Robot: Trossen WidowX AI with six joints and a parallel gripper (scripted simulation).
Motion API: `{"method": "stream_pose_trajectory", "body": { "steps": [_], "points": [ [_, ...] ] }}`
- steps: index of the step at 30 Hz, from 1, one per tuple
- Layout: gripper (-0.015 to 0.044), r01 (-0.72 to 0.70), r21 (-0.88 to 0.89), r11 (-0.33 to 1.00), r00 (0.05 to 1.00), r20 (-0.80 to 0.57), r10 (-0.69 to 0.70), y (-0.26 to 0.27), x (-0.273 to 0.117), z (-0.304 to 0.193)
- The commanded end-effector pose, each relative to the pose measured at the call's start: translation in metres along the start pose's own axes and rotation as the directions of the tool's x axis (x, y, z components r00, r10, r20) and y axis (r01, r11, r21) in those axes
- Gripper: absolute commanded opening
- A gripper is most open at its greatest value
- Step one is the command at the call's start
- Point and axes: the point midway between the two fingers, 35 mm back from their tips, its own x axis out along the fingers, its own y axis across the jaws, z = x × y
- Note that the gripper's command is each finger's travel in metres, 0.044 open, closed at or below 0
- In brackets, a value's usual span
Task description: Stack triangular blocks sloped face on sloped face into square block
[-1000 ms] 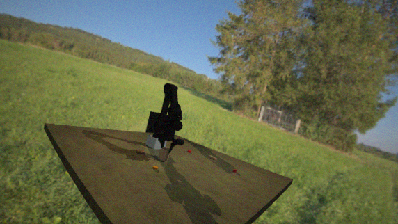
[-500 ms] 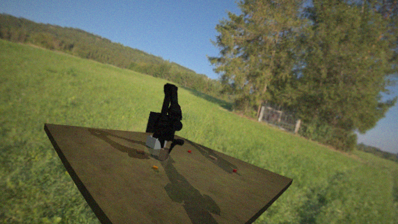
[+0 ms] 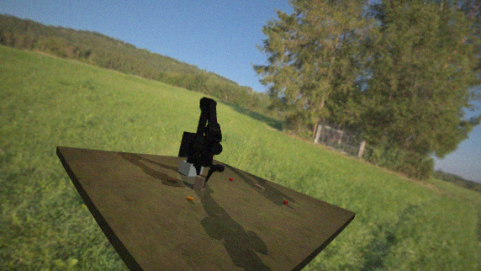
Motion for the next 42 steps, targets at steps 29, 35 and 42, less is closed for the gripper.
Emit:
{"method": "stream_pose_trajectory", "body": {
  "steps": [29,35,42],
  "points": [
    [0.0210,0.001,0.000,1.000,1.000,-0.002,-0.001,-0.0002,0.0011,0.0001],
    [0.0368,0.001,0.000,1.000,1.000,-0.002,-0.001,-0.0002,0.0011,0.0001],
    [0.0440,0.001,0.000,1.000,1.000,-0.002,-0.001,-0.0002,0.0011,0.0001]
  ]
}}
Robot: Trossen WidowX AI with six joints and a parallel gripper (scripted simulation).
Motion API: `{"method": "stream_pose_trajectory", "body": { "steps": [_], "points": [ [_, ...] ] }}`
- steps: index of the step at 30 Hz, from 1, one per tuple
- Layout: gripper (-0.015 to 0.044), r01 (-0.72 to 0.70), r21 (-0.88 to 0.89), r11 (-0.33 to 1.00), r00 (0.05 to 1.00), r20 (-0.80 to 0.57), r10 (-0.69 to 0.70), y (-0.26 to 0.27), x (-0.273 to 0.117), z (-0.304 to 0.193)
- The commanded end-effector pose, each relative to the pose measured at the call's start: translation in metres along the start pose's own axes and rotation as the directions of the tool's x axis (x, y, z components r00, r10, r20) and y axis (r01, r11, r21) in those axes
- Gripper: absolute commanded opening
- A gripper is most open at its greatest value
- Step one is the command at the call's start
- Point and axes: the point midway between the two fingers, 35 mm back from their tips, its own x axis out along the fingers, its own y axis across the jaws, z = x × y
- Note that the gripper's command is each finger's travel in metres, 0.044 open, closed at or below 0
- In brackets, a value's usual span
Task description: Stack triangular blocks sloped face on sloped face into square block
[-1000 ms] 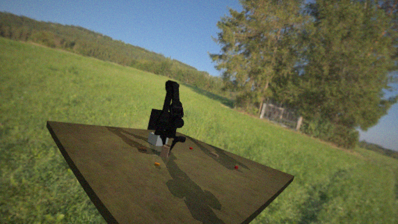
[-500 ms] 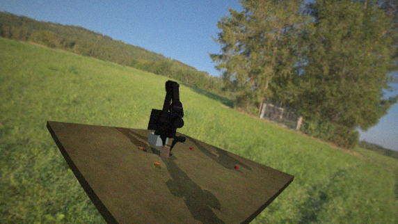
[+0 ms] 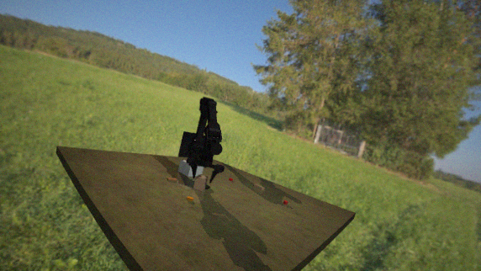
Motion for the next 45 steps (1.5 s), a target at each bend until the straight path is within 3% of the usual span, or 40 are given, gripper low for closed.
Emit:
{"method": "stream_pose_trajectory", "body": {
  "steps": [1,6,11,13,45],
  "points": [
    [0.0440,0.000,0.000,1.000,1.000,0.000,0.000,0.000,0.000,0.000],
    [0.0440,0.000,0.000,1.000,1.000,0.001,0.000,0.002,-0.019,0.003],
    [0.0440,-0.001,0.000,1.000,1.000,0.001,0.001,0.002,-0.099,0.002],
    [0.0440,-0.001,0.000,1.000,1.000,0.000,0.001,0.000,-0.111,0.000],
    [0.0440,-0.010,-0.004,1.000,1.000,0.013,0.010,0.002,-0.106,0.004]
  ]
}}
